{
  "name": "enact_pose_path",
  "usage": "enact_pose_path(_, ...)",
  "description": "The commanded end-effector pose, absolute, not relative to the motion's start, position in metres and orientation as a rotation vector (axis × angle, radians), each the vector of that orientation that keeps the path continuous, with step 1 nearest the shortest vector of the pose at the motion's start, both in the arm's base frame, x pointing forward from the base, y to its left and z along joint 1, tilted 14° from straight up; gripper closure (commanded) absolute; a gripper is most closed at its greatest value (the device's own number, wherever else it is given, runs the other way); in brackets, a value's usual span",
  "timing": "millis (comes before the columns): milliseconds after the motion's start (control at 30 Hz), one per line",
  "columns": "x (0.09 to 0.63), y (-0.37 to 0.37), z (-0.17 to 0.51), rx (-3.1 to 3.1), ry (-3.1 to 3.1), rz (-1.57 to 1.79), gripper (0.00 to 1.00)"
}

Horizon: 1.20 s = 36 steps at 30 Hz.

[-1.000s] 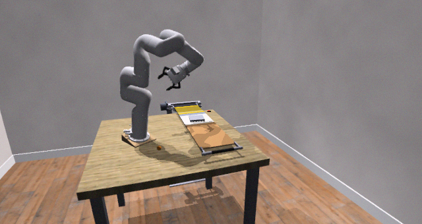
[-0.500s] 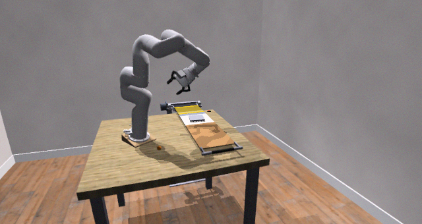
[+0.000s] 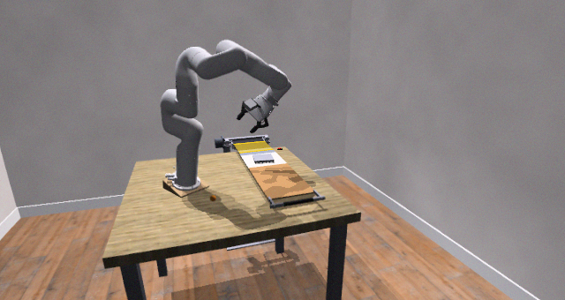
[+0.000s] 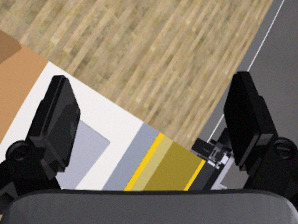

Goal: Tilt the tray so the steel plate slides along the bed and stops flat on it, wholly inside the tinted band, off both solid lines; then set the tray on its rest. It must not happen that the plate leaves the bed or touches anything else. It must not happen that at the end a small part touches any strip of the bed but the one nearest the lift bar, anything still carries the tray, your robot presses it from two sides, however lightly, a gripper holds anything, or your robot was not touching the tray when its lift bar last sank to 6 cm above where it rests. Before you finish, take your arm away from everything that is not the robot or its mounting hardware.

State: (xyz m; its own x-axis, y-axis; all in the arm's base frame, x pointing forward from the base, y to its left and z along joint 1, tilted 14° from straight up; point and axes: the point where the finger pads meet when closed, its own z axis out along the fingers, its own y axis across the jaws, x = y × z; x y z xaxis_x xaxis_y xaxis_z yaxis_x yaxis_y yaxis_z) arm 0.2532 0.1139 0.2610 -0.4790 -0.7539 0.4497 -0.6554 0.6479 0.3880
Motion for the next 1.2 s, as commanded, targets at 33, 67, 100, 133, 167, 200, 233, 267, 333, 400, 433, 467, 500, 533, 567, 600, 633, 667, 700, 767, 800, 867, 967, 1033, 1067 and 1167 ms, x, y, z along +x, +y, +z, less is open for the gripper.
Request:
enact_pose_path(33,0.273,0.099,0.259,1.057,-2.351,-0.201,0.00)
enact_pose_path(67,0.276,0.096,0.259,1.050,-2.364,-0.198,0.00)
enact_pose_path(100,0.279,0.092,0.259,1.043,-2.378,-0.194,0.00)
enact_pose_path(133,0.279,0.092,0.259,1.043,-2.378,-0.194,0.00)
enact_pose_path(167,0.279,0.092,0.259,1.043,-2.378,-0.194,0.00)
enact_pose_path(200,0.300,0.070,0.258,0.989,-2.472,-0.171,0.00)
enact_pose_path(233,0.304,0.065,0.258,0.979,-2.489,-0.166,0.00)
enact_pose_path(267,0.304,0.065,0.258,0.979,-2.489,-0.166,0.00)
enact_pose_path(333,0.313,0.053,0.258,0.952,-2.532,-0.153,0.00)
enact_pose_path(400,0.320,0.044,0.258,0.930,-2.564,-0.143,0.00)
enact_pose_path(433,0.324,0.039,0.258,0.920,-2.580,-0.138,0.00)
enact_pose_path(467,0.327,0.035,0.258,0.909,-2.595,-0.133,0.00)
enact_pose_path(500,0.330,0.030,0.258,0.898,-2.612,-0.127,0.00)
enact_pose_path(533,0.334,0.025,0.258,0.886,-2.628,-0.122,0.00)
enact_pose_path(567,0.337,0.021,0.258,0.876,-2.642,-0.117,0.00)
enact_pose_path(600,0.340,0.015,0.258,0.863,-2.658,-0.110,0.00)
enact_pose_path(633,0.343,0.010,0.258,0.851,-2.674,-0.104,0.00)
enact_pose_path(667,0.346,0.005,0.259,0.840,-2.688,-0.098,0.00)
enact_pose_path(700,0.346,0.005,0.259,0.840,-2.688,-0.098,0.00)
enact_pose_path(767,0.359,-0.019,0.260,0.784,-2.757,-0.070,0.00)
enact_pose_path(800,0.359,-0.019,0.260,0.784,-2.757,-0.070,0.00)
enact_pose_path(867,0.368,-0.040,0.261,0.735,-2.812,-0.043,0.00)
enact_pose_path(967,0.377,-0.060,0.262,0.688,-2.863,-0.018,0.00)
enact_pose_path(1033,0.381,-0.074,0.263,0.655,-2.895,0.000,0.00)
enact_pose_path(1067,0.383,-0.082,0.264,0.638,-2.911,0.010,0.00)
enact_pose_path(1167,0.390,-0.103,0.266,0.587,-2.959,0.039,0.00)
